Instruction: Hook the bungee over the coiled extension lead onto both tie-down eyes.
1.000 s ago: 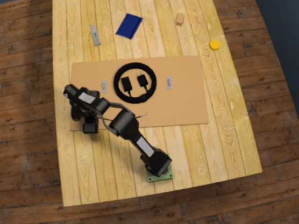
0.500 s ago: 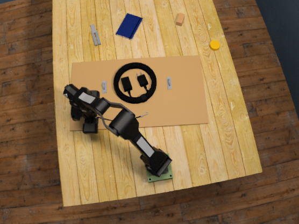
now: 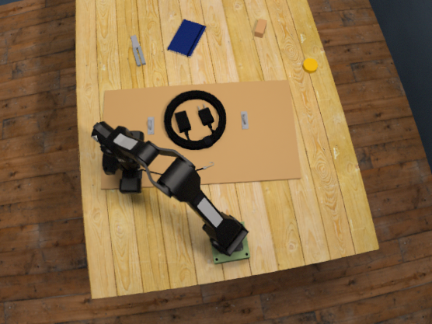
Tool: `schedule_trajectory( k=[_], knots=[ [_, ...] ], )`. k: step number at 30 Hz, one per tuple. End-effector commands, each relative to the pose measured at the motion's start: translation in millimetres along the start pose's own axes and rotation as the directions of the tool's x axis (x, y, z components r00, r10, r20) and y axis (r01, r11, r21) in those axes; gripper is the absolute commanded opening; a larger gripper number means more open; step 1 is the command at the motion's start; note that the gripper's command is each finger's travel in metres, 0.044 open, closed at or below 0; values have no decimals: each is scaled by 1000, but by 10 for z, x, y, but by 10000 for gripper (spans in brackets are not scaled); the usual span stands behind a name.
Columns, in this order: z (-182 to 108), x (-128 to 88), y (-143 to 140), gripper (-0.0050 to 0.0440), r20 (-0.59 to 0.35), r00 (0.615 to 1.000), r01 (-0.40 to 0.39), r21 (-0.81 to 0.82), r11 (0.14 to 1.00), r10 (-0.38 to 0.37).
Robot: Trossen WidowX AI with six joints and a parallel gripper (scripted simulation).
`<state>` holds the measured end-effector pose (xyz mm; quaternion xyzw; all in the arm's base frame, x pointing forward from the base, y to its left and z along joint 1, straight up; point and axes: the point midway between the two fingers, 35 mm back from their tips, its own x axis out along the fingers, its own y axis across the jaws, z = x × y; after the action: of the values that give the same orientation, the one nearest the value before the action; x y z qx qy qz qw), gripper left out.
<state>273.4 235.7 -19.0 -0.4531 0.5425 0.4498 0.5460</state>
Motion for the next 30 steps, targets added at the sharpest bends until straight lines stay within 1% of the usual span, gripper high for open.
schedule_trajectory(
  k=[1, 2, 17, 21, 22, 24, 30],
  knots=[
    [35, -75, -33, 102, 19, 1000, 17, 2, 1000, -17],
    [35, -75, -33, 102, 19, 1000, 17, 2, 1000, -17],
    [35, -75, -33, 2, 19, 1000, 17, 2, 1000, -17],
    [35, -75, -33, 0, 19, 1000, 17, 2, 1000, -17],
    [14, -36, -20, 0, 8, 1000, 8, 2, 1000, -8],
    [74, -198, -67, -1, 38, 999, 31, 3, 1000, -31],
    [75, -517, -56, -4, 38, 999, 31, 5, 999, -31]
  ],
)
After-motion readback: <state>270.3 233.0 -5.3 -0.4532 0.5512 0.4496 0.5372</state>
